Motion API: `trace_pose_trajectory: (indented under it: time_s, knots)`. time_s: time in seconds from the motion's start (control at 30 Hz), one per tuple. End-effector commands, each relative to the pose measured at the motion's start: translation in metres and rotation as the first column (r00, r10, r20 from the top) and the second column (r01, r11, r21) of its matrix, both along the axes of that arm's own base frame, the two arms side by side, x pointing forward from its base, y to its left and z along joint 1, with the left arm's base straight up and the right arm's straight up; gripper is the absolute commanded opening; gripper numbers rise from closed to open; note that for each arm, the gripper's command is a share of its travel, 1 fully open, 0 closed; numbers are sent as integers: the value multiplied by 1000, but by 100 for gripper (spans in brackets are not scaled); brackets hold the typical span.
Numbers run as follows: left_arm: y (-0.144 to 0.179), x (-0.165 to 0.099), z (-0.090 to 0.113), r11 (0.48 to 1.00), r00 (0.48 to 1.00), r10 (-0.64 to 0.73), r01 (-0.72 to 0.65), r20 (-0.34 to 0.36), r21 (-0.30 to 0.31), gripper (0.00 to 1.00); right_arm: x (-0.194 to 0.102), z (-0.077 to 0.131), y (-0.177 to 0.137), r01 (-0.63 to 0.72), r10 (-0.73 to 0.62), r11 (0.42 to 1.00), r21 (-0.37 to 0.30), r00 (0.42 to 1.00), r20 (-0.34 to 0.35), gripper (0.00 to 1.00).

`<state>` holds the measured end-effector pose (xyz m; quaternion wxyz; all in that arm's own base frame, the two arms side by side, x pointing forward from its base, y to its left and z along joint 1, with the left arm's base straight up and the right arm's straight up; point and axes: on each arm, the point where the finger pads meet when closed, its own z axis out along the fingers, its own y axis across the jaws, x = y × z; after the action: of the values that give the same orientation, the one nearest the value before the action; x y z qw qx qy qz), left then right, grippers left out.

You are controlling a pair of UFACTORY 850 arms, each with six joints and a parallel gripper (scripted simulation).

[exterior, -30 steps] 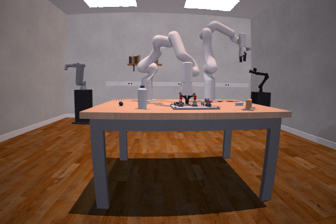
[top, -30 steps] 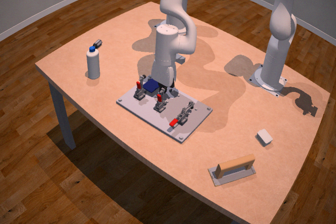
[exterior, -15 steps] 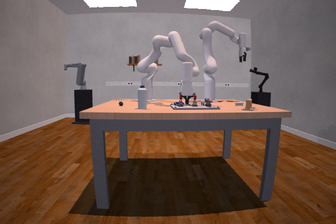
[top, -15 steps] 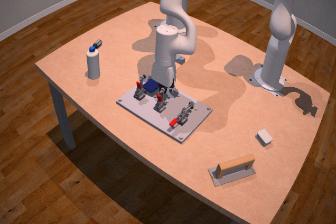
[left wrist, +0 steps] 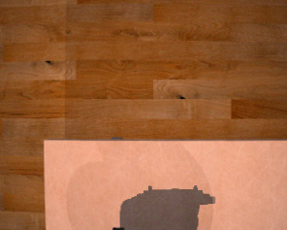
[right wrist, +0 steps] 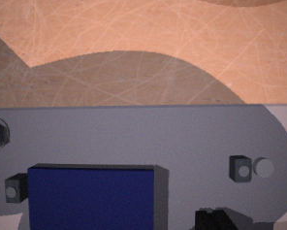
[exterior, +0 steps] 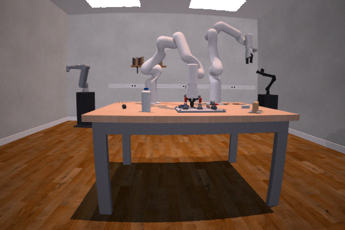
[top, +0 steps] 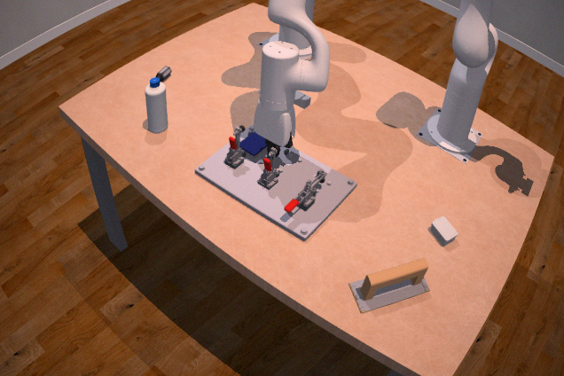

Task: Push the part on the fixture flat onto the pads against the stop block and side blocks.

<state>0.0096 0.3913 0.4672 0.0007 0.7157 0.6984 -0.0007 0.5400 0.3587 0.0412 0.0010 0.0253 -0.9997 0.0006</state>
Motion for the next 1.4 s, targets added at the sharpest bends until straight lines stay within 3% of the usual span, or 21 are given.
trace_pose_trajectory:
  time_s: [0.0,1.37]
  knots:
    - [0,0,1,1000,1000,0,0,0,2,100,1,1,-2,0,0,1000,1,1000,2,0]
    - [0,0,1,1000,1000,0,0,0,2,100,1,1,-7,0,0,1000,1,1000,2,0]
